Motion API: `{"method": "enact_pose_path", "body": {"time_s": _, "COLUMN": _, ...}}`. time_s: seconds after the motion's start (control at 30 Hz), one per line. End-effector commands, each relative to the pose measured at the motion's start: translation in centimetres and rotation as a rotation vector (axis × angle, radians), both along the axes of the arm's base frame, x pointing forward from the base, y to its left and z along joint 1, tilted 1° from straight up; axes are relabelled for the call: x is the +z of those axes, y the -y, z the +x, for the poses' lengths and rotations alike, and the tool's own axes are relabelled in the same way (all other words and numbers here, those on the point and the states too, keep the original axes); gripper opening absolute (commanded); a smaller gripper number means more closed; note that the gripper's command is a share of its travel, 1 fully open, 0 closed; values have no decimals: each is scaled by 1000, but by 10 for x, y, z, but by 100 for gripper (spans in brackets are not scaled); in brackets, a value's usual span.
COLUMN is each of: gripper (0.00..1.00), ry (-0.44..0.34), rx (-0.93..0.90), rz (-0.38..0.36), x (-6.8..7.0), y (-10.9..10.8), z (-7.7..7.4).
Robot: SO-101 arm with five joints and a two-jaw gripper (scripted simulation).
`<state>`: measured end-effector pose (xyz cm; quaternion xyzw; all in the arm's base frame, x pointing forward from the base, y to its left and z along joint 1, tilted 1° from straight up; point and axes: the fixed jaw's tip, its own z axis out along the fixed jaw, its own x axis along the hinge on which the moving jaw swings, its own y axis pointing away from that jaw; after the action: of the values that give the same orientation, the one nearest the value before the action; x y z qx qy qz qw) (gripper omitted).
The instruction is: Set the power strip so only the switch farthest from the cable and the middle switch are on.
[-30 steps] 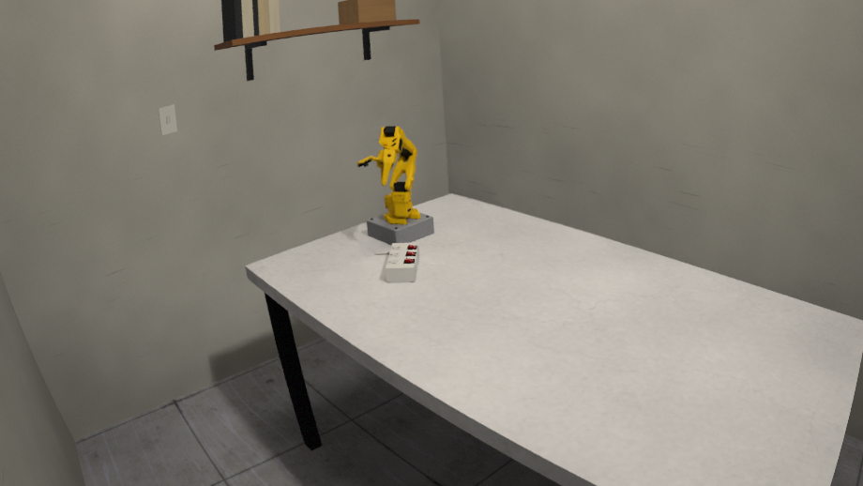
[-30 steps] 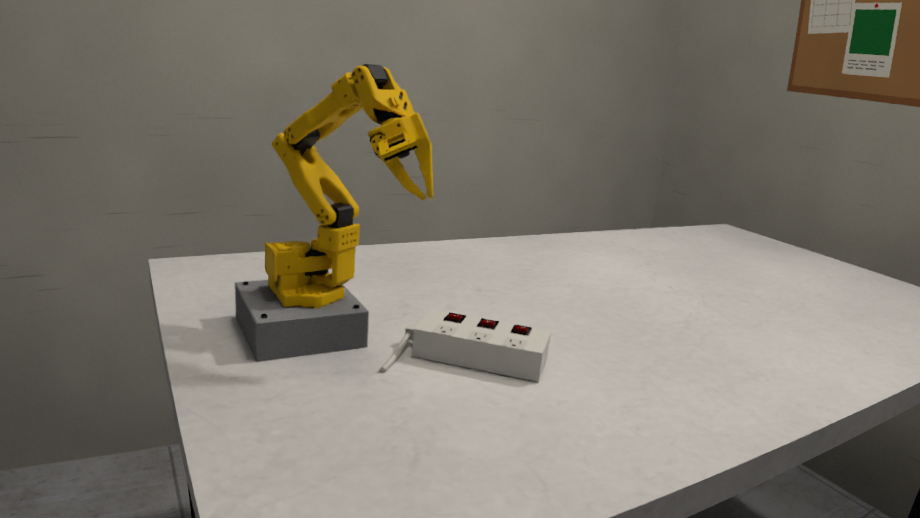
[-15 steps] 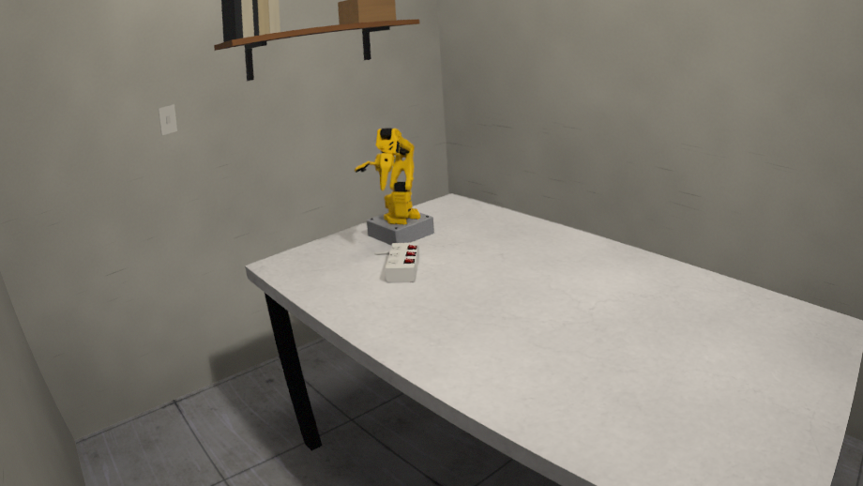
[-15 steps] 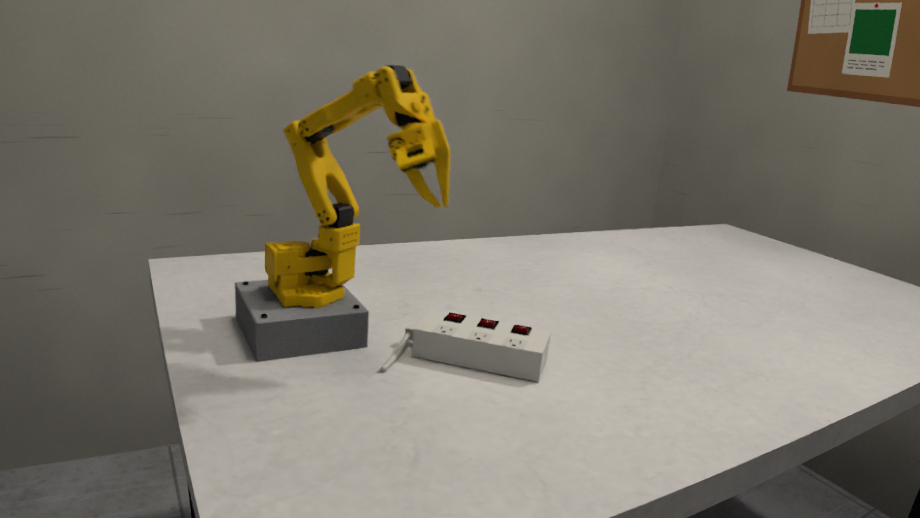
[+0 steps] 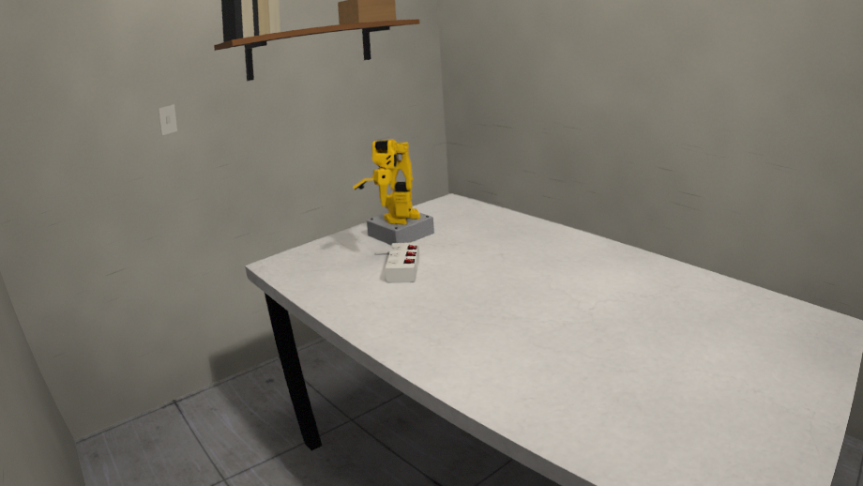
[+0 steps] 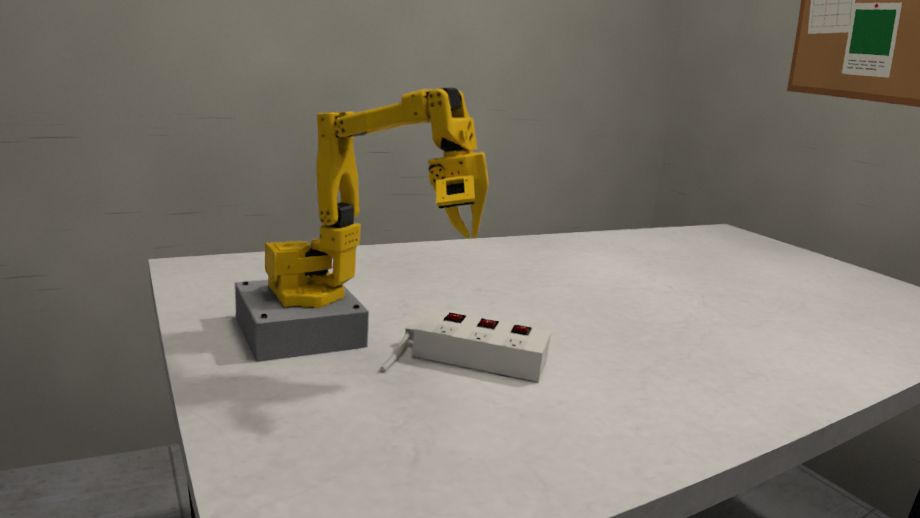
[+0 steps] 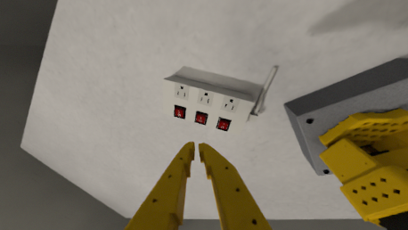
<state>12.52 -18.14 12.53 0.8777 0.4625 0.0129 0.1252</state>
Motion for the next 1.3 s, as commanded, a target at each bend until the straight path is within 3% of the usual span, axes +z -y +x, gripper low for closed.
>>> {"method": "enact_pose_path", "body": {"time_s": 0.0, "gripper": 0, "ry": -4, "rx": 1, "rz": 12, "x": 0, "y": 1, "z": 3}}
{"method": "enact_pose_path", "body": {"time_s": 0.8, "gripper": 0, "ry": -6, "rx": 4, "rz": 15, "x": -1, "y": 1, "z": 4}}
{"method": "enact_pose_path", "body": {"time_s": 1.27, "gripper": 0, "ry": -47, "rx": 46, "rz": 71, "x": -17, "y": 2, "z": 17}}
